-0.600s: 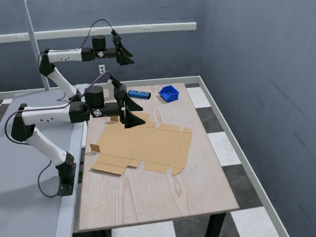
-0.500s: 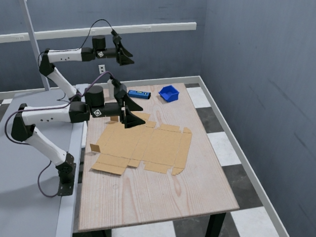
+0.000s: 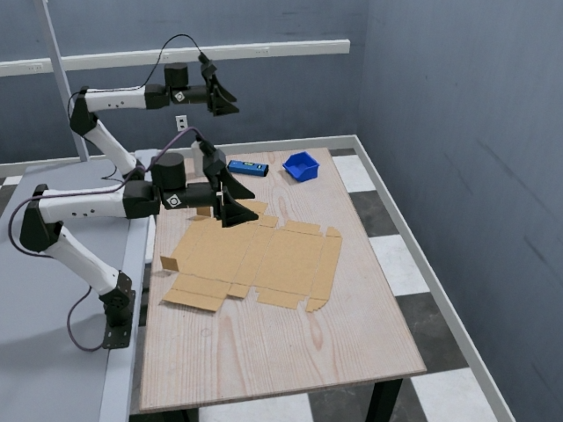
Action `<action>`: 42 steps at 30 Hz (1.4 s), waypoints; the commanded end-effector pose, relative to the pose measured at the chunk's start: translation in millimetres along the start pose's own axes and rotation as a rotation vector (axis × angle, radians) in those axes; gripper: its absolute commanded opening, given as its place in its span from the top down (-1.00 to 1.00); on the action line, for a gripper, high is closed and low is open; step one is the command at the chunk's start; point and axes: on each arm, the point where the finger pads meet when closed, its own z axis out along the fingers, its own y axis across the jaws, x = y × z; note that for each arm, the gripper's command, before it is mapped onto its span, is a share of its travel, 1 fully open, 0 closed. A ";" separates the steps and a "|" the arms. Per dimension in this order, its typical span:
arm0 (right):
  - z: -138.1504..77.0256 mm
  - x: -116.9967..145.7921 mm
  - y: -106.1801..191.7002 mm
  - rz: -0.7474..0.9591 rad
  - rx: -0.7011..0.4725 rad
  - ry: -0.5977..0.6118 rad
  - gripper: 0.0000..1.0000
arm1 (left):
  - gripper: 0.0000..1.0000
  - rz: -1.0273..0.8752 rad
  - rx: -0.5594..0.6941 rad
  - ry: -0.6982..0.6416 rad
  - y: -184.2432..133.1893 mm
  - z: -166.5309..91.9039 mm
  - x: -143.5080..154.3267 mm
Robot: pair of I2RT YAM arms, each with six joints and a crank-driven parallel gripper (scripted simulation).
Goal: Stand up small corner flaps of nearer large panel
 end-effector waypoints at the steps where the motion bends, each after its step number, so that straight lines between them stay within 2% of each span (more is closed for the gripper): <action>1: -1.1 8.4 3.2 0.027 0.018 0.064 -0.62 | -0.62 0.017 0.031 0.054 -10.9 5.5 2.3; 14: -15.9 115.6 19.8 0.160 0.122 0.556 -0.62 | -0.62 0.088 0.203 0.546 -71.9 34.6 91.9; 16: -15.9 115.6 19.8 0.160 0.122 0.556 -0.62 | -0.62 0.088 0.203 0.546 -71.9 34.6 91.9; 31: -32.7 241.1 38.0 0.330 0.240 1.132 -0.62 | -0.62 0.171 0.393 1.119 -140.8 65.0 198.1; 33: -32.7 241.1 38.0 0.330 0.240 1.132 -0.62 | -0.62 0.171 0.393 1.119 -140.8 65.0 198.1; 36: -36.4 266.3 42.0 0.362 0.265 1.247 -0.62 | -0.62 0.187 0.430 1.235 -154.3 70.3 219.7; 37: -48.8 285.2 42.5 0.358 0.277 1.293 -0.62 | -0.62 0.193 0.443 1.273 -158.7 71.9 227.0; 38: -48.9 293.2 47.0 0.352 0.267 1.287 -0.62 | -0.62 0.193 0.443 1.275 -163.3 74.0 233.7; 41: -45.1 295.7 48.7 0.353 0.259 1.270 -0.62 | -0.62 0.181 0.434 1.278 -177.6 79.9 253.8; 42: -36.3 280.6 49.8 0.362 0.246 1.223 -0.62 | -0.62 0.181 0.434 1.278 -182.1 81.9 260.5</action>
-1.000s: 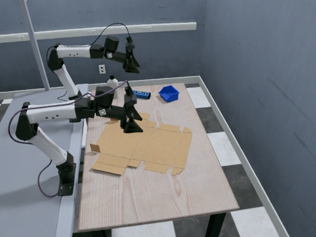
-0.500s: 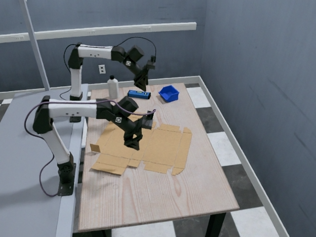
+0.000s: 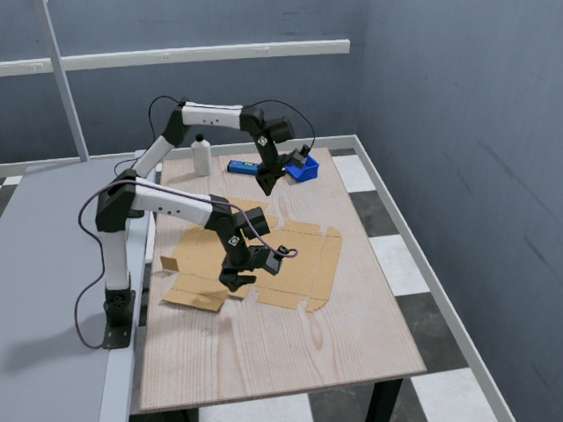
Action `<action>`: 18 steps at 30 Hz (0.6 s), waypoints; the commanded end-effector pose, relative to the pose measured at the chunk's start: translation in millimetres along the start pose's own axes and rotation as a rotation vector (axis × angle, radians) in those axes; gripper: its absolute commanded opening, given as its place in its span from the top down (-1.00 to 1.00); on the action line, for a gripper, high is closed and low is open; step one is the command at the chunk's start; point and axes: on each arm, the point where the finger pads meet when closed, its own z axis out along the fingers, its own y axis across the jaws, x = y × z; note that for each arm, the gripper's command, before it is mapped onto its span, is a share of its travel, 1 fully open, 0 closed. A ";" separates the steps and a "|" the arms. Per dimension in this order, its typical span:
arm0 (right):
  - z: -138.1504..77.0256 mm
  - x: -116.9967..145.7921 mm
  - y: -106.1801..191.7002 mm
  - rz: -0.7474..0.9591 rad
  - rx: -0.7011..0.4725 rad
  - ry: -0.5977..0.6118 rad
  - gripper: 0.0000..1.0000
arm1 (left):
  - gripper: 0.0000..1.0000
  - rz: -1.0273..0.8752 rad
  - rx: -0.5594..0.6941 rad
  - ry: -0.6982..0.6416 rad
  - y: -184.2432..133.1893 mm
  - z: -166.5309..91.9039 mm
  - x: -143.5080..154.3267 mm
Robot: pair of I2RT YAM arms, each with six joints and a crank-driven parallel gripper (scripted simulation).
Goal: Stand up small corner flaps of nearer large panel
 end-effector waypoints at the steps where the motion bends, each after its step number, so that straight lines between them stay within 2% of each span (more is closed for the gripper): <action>1: -16.4 -16.3 15.4 0.013 -0.060 -0.069 -0.62 | -0.62 -0.007 0.040 0.132 -20.6 32.0 19.4; 5: -8.4 -6.7 8.2 0.016 -0.034 -0.030 -0.62 | -0.62 -0.006 0.034 0.132 -31.2 63.4 17.5; 18: -17.9 -12.2 5.8 0.015 -0.038 -0.044 -0.62 | -0.62 -0.008 0.034 0.131 -24.3 61.1 16.6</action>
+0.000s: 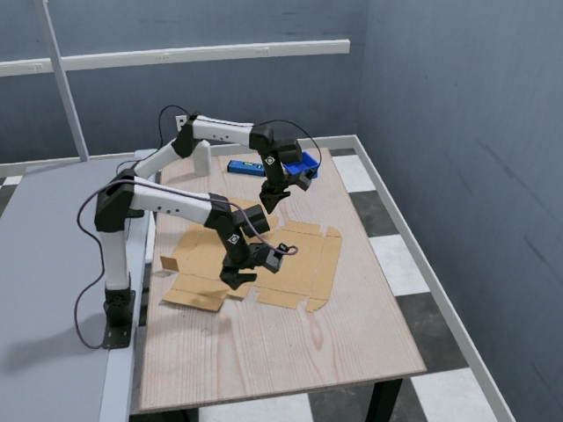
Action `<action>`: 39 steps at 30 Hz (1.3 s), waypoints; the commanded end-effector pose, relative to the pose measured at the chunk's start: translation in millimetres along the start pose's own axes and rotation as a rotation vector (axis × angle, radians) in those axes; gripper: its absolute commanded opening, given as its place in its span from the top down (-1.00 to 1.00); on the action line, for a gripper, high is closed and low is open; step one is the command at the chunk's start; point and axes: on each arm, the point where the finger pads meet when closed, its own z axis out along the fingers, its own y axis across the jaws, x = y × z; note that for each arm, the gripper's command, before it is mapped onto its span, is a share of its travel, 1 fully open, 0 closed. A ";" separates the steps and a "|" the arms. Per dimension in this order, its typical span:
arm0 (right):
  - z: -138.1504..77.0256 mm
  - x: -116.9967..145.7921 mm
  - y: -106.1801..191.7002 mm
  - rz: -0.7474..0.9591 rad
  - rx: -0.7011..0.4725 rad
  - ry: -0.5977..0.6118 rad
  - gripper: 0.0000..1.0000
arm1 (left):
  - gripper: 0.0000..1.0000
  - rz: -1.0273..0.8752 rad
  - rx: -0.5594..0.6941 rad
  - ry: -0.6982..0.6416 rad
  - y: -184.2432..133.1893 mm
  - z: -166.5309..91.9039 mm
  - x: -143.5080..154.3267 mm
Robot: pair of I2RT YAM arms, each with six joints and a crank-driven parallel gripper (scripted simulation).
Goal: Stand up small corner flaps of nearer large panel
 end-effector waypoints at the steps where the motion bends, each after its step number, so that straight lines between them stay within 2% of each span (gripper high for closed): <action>1: -12.8 -8.6 0.6 0.007 -0.018 -0.027 -0.62 | -0.62 0.001 0.013 0.039 -3.4 8.8 6.7; 7: -14.8 -8.9 0.3 0.004 -0.020 -0.031 -0.62 | -0.62 0.000 0.013 0.050 -2.4 11.3 9.9; 9: -4.7 -3.4 -0.8 0.003 -0.005 -0.010 -0.62 | -0.62 -0.002 0.014 0.063 -1.7 14.0 13.7; 11: -10.6 -4.6 -0.9 0.001 -0.013 -0.016 -0.62 | -0.62 -0.003 0.014 0.077 -1.2 17.4 18.1; 15: 11.1 4.8 -2.9 0.001 0.005 0.018 -0.62 | -0.62 0.000 0.013 0.052 -2.3 23.9 13.3; 18: 19.1 7.9 -0.8 0.003 0.007 0.017 -0.62 | -0.62 -0.002 0.012 0.052 -4.7 30.8 15.6; 22: 33.1 11.5 -0.7 0.003 0.012 0.014 -0.62 | -0.62 0.006 0.008 -0.019 -8.8 10.4 3.9; 33: 55.4 18.0 1.7 0.003 0.013 0.013 -0.62 | -0.62 0.001 0.002 0.003 -7.0 38.4 13.7; 39: 51.8 11.4 4.4 0.006 0.003 -0.008 -0.62 | -0.62 0.003 0.002 0.006 -6.2 40.7 14.7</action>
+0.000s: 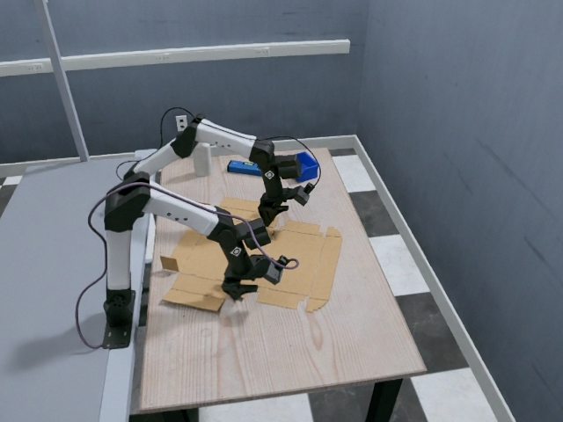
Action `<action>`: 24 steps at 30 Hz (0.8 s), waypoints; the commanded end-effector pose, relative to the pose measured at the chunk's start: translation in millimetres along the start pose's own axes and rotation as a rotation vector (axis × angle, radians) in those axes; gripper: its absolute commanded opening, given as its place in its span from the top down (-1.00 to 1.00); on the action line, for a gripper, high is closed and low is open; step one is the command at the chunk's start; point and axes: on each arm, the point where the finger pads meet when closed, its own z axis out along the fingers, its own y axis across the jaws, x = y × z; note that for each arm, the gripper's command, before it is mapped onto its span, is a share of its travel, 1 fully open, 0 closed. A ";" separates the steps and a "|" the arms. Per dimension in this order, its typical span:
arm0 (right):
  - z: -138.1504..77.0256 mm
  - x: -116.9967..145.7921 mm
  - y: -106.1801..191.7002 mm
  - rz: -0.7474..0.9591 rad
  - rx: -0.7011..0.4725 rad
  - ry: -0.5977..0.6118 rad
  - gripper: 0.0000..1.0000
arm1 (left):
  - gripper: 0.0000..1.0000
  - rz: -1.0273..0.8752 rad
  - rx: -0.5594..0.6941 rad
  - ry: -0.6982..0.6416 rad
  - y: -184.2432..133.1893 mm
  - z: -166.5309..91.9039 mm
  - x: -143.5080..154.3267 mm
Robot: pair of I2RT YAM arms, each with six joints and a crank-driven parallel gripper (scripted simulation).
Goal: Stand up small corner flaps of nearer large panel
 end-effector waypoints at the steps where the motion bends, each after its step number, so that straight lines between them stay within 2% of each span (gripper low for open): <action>1: 3.5 -4.2 2.3 0.006 -0.002 -0.020 -0.62 | -0.62 0.006 -0.002 -0.036 -3.6 -5.1 -6.6; 19: 3.7 -4.5 -0.2 -0.018 0.084 -0.010 -0.62 | -0.62 0.005 -0.002 -0.027 -3.4 -3.0 -4.4; 24: 6.8 2.2 -9.3 -0.015 0.102 0.009 -0.62 | -0.62 0.006 -0.002 -0.034 -3.6 -4.6 -6.0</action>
